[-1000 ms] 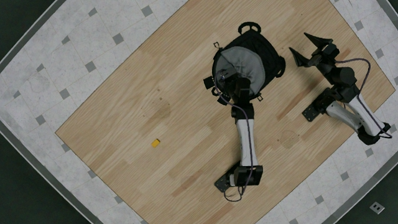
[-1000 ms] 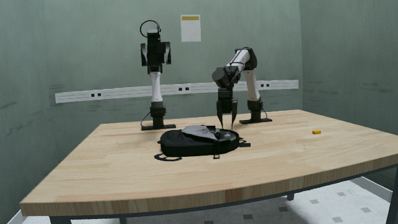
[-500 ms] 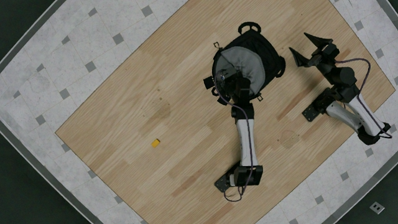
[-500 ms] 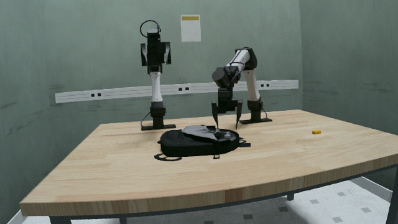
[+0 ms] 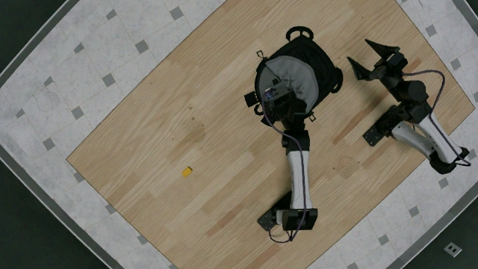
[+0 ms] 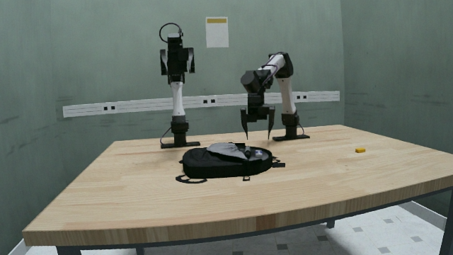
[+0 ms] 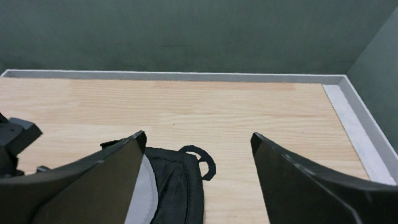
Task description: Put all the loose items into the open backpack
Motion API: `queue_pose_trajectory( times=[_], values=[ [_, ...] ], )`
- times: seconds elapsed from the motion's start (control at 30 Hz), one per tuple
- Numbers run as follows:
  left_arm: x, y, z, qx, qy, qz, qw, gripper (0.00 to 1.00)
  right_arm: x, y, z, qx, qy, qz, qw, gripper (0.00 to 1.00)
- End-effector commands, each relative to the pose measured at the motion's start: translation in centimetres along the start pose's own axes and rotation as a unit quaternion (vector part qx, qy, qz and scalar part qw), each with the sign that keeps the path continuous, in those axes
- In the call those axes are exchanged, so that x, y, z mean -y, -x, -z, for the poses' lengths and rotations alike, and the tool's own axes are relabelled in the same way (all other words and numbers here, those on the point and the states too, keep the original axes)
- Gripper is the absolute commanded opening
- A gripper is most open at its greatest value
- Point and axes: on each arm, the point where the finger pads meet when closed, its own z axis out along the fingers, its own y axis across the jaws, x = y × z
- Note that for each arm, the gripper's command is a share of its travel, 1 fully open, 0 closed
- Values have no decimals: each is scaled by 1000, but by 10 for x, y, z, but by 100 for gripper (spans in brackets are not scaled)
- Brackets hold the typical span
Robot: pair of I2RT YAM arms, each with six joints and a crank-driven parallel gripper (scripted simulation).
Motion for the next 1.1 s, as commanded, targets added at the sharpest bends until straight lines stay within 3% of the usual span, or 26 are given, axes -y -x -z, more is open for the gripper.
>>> queue_pose_trajectory(
  times=[0.0,0.43,0.6,0.63,0.77,1.07],
  values=[
    [0,7,28,11,-2,7,1000,87,0,5,1,7,1,1,1000,90],
    [0,10,66,15,-4,9,1000,87,0,5,1,7,1,1,1000,90],
    [-4,5,66,10,-2,10,1000,87,0,5,1,7,1,1,1000,90],
    [-15,0,69,5,3,14,1000,56,0,5,1,7,1,1,1000,90],
    [-32,-6,77,2,6,13,1000,56,0,5,1,7,1,1,1000,90],
    [-107,-29,117,-4,36,43,998,56,0,5,1,7,1,1,1000,90]
  ],
)
